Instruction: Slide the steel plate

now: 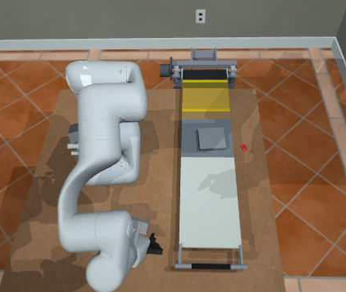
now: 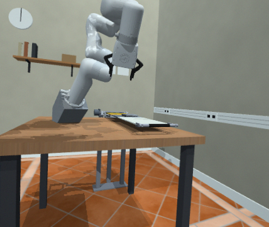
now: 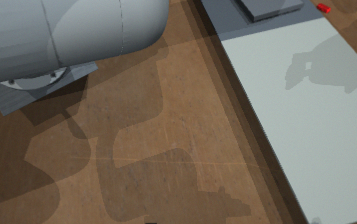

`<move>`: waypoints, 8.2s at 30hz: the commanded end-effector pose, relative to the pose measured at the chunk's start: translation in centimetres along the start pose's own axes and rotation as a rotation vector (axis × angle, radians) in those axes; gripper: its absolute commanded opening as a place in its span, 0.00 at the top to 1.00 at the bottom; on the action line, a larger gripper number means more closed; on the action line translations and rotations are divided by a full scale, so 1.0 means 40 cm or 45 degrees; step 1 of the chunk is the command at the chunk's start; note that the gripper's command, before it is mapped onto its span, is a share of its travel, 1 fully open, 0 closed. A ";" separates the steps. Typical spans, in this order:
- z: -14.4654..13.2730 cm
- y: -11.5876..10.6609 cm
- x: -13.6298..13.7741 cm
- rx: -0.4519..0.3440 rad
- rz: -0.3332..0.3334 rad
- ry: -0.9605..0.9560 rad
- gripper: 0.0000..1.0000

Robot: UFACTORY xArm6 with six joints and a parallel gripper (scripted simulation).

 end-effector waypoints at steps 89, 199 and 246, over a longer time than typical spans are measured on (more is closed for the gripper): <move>0.197 0.351 0.484 -0.871 0.456 -2.250 0.00; 0.126 0.450 0.519 -0.872 0.456 -2.250 0.59; 0.111 0.470 0.529 -0.872 0.456 -2.250 0.59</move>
Point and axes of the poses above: the point where the finger pads meet when closed, its own y axis out along the fingers, its own x axis across the jaws, z = x × y, the point moved 10 cm from there along -y, back along the fingers, and after that the axes turned 15 degrees about y, right-handed, at the moved point
